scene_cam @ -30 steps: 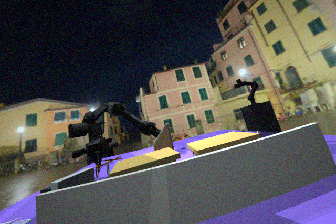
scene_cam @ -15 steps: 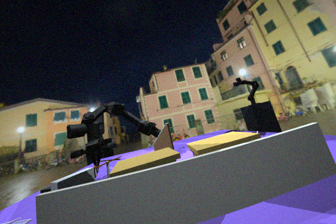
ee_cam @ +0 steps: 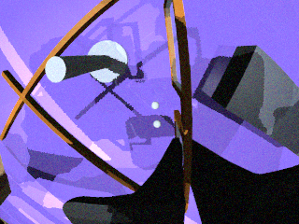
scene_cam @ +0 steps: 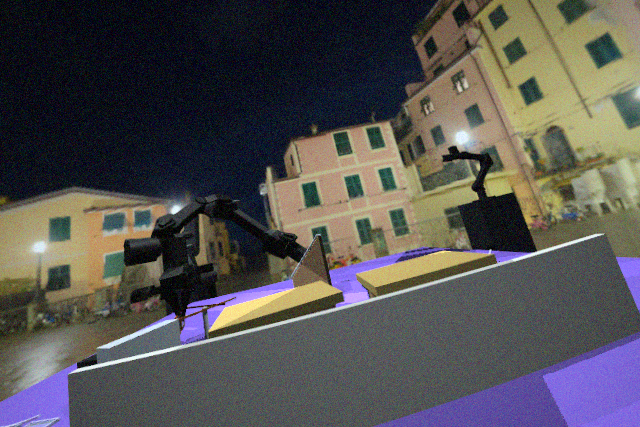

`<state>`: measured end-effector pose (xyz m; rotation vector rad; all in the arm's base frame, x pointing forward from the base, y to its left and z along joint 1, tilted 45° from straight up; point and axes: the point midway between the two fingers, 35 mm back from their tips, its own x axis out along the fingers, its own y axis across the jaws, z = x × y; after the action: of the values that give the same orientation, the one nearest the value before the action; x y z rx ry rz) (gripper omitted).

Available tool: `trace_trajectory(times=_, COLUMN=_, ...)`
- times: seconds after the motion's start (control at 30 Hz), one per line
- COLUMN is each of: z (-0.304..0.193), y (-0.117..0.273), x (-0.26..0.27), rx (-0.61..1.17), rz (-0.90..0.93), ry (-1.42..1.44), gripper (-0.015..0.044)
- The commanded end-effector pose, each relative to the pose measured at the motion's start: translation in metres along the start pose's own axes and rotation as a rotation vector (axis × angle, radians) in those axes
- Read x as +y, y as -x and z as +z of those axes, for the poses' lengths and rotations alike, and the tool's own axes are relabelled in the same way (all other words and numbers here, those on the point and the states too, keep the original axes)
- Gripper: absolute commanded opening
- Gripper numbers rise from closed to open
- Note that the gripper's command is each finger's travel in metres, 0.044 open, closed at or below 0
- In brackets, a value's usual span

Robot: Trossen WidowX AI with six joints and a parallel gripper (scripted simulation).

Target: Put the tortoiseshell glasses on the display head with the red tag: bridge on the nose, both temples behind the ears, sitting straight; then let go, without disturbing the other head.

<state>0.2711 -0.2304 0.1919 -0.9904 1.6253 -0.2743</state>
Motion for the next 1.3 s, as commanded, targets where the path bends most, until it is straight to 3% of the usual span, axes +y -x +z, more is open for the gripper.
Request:
trace_trajectory(times=0.0, z=-0.004, y=0.0, x=-0.004, rx=-0.001, rz=-0.001, ry=-0.004, gripper=0.0)
trace_trajectory(times=1.27, z=-0.033, y=0.001, x=-0.015, rx=0.0, rz=-0.003, ry=-0.003, gripper=0.0)
